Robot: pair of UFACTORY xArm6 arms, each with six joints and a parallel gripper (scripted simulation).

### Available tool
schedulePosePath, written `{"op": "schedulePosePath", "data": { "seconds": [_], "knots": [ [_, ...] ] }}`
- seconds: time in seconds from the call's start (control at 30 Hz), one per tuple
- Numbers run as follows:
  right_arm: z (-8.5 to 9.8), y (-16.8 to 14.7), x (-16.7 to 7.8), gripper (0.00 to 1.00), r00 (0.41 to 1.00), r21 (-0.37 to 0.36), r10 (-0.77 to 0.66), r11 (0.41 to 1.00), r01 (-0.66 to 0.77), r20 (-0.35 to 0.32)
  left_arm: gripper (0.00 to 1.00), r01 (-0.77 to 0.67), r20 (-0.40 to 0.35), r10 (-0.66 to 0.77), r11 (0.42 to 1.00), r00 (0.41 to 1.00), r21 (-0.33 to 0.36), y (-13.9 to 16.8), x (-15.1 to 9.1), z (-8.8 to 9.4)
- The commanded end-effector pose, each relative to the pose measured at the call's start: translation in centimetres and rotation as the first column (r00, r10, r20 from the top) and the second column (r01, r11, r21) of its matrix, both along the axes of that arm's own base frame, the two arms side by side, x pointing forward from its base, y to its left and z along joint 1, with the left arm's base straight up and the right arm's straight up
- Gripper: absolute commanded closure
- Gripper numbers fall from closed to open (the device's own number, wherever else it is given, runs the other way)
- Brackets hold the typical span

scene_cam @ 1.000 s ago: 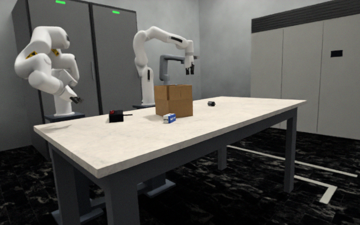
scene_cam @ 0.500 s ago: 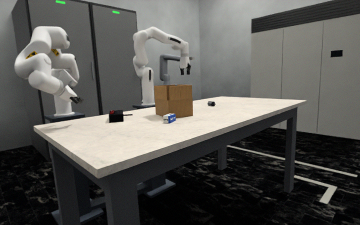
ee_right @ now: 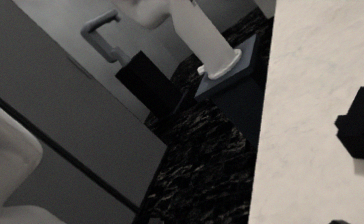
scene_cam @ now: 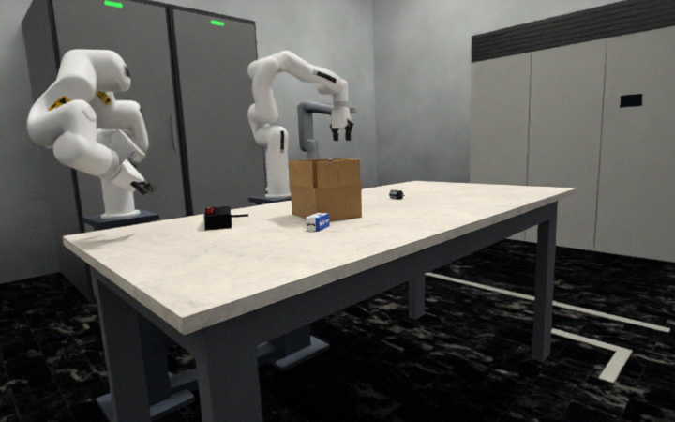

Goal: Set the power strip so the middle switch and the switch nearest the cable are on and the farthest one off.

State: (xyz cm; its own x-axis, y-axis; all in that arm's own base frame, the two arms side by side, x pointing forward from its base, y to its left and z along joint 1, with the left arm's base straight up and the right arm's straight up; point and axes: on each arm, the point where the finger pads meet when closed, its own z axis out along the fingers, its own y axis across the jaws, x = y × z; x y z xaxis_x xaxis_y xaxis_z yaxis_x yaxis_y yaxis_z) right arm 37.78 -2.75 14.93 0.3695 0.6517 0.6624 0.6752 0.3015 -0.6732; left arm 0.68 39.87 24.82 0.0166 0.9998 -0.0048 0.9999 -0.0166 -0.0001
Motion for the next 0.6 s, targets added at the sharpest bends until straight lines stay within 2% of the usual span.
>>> {"op": "schedulePosePath", "data": {
  "seconds": [0.0, 0.57],
  "knots": [
    [0.15, -0.04, 0.1, 0.0, 1.0, -0.002, 0.0, 1.0, 0.0, 0.005, 0.0, -0.02, 0.0, 0.02, 1.0, 1.0, 0.005, 0.13, -0.79, 0.18],
    [0.15, -0.04, 0.1, 0.0, 1.0, -0.002, 0.0, 1.0, 0.0, 0.005, 0.0, -0.036, 0.0, 0.036, 0.999, 0.999, 0.005, 0.12, -1.45, 0.18]
  ]
}}
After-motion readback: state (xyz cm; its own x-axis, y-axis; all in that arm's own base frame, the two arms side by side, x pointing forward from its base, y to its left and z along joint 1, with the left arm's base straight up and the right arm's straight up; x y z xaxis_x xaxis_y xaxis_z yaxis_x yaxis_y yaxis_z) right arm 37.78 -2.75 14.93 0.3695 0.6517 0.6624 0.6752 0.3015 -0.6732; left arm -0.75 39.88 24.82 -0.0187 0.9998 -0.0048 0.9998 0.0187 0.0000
